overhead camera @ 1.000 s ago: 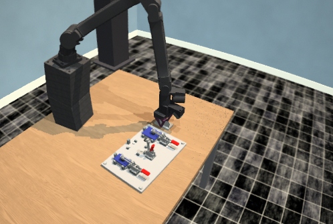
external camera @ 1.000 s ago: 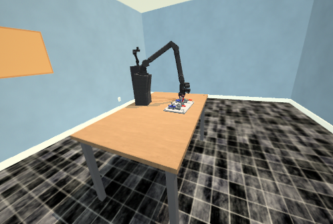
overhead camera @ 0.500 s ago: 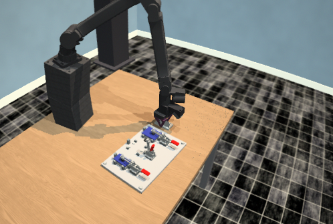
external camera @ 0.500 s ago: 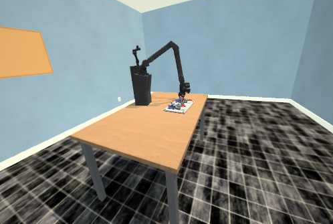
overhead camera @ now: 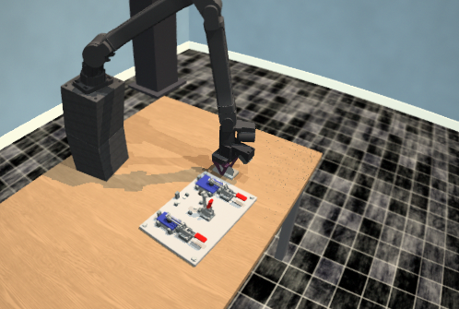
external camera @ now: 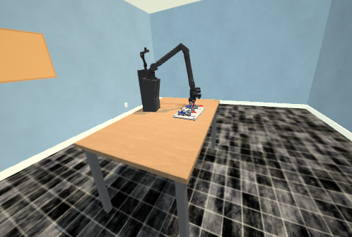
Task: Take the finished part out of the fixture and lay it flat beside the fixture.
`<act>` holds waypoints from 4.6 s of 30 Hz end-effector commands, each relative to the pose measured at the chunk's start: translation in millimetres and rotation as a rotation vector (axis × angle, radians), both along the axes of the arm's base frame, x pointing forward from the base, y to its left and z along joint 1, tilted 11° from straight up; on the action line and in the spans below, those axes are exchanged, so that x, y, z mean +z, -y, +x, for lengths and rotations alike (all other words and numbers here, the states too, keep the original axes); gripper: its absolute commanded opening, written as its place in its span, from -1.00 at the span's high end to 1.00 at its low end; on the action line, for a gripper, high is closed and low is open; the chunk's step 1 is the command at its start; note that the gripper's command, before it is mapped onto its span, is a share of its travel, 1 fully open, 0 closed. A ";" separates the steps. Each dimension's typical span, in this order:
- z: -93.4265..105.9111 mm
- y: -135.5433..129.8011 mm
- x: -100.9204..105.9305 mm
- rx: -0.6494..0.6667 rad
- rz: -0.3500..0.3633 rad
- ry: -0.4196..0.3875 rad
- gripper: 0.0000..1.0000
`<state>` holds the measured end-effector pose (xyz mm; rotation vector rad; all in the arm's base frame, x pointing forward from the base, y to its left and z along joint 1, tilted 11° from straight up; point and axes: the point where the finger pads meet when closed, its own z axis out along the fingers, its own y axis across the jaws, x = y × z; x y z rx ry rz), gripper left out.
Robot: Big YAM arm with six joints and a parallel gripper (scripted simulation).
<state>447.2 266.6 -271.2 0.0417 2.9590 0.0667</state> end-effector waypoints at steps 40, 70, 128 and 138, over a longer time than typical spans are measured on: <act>11.8 0.2 5.2 -0.010 0.010 0.014 1.00; 17.3 -3.2 8.8 -0.011 0.018 0.026 -0.49; -11.9 -2.9 71.5 0.002 0.007 0.008 -0.49; -17.1 -1.0 98.2 0.001 0.006 0.008 -0.49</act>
